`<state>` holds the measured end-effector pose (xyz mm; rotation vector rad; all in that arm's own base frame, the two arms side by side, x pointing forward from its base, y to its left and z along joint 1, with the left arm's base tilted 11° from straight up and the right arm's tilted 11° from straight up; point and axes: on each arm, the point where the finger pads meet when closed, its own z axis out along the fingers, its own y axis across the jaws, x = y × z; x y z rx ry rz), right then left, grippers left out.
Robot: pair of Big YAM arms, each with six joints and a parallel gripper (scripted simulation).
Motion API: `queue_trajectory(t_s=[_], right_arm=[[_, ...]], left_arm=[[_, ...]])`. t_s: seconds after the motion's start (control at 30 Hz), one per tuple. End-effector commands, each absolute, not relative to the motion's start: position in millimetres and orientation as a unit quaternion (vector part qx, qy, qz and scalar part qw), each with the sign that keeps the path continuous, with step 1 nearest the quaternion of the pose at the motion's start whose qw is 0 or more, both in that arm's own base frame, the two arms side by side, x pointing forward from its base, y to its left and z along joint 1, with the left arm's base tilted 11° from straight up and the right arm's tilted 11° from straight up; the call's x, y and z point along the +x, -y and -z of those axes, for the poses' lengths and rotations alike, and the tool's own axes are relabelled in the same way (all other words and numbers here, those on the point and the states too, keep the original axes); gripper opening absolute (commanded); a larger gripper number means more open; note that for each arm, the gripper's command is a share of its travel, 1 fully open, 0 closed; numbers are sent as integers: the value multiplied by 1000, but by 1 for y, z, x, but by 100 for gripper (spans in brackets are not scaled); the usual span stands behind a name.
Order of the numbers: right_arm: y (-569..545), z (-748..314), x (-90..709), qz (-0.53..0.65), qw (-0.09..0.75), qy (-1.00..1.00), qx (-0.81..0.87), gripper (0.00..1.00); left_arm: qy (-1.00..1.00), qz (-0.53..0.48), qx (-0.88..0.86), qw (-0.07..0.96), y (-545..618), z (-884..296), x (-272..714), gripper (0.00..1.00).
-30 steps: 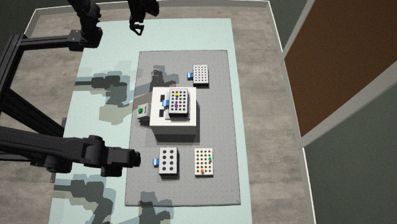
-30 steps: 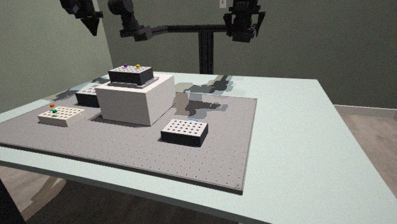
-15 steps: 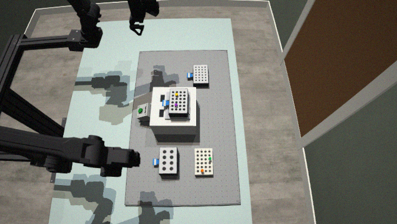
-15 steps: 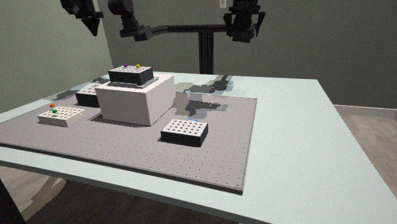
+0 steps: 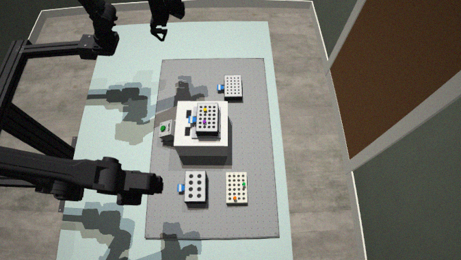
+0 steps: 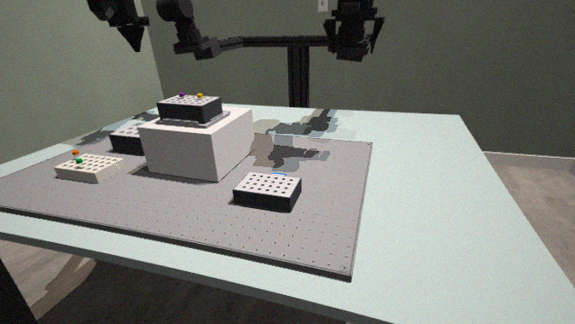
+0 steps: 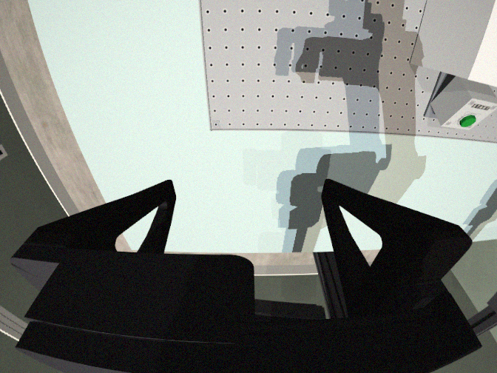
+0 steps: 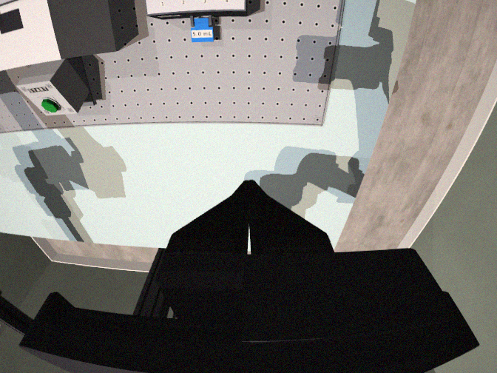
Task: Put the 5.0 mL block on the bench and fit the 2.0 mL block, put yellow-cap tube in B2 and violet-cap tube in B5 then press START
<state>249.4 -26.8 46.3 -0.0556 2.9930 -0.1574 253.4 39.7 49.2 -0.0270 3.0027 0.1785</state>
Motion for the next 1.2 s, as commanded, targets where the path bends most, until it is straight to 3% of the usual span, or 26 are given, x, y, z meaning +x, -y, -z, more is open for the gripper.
queue_trajectory(t_s=[0.0,1.17], right_arm=[[25,-61,274,53,96,-994,-27,0],[26,-68,273,55,110,-992,-25,0]], left_arm=[[-993,-61,-11,104,-38,-72,279,100],[-993,-61,-11,104,-38,-72,279,100]])
